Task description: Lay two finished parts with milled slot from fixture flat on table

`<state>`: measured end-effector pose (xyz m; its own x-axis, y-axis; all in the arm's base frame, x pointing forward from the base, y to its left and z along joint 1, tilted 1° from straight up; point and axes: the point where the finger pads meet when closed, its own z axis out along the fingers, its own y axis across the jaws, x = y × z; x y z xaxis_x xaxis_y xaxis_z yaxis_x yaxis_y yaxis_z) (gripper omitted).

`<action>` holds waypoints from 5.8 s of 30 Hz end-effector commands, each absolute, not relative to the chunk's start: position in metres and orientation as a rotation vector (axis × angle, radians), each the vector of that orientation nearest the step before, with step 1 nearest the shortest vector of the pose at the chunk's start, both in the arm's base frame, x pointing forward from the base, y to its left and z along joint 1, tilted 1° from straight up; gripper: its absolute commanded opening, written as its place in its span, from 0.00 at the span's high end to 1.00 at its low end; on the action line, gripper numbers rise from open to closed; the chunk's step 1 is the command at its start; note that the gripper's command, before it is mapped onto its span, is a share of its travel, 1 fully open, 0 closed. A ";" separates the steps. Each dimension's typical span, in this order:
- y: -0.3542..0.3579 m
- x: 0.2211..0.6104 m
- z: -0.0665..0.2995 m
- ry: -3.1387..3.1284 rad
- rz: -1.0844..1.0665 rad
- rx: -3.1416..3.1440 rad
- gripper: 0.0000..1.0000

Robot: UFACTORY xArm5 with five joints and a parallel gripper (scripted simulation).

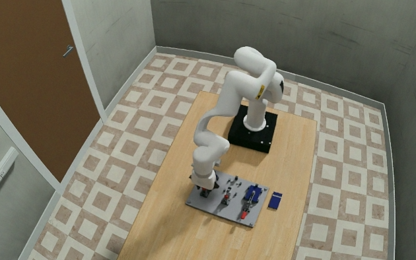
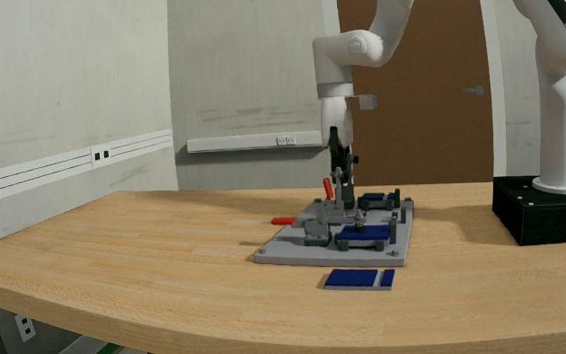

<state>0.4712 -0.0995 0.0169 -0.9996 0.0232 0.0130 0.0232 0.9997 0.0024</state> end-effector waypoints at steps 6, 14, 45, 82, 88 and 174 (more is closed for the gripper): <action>-0.100 0.474 0.019 -3.135 -0.002 -0.037 0.52; -0.100 0.473 0.019 -3.135 -0.002 -0.037 0.52; -0.100 0.473 0.061 -3.134 -0.002 -0.037 0.52; -0.100 0.473 0.062 -3.134 -0.002 -0.037 0.00; -0.100 0.473 0.057 -3.134 -0.002 -0.037 0.00; -0.098 0.395 0.014 -3.134 -0.003 -0.037 0.00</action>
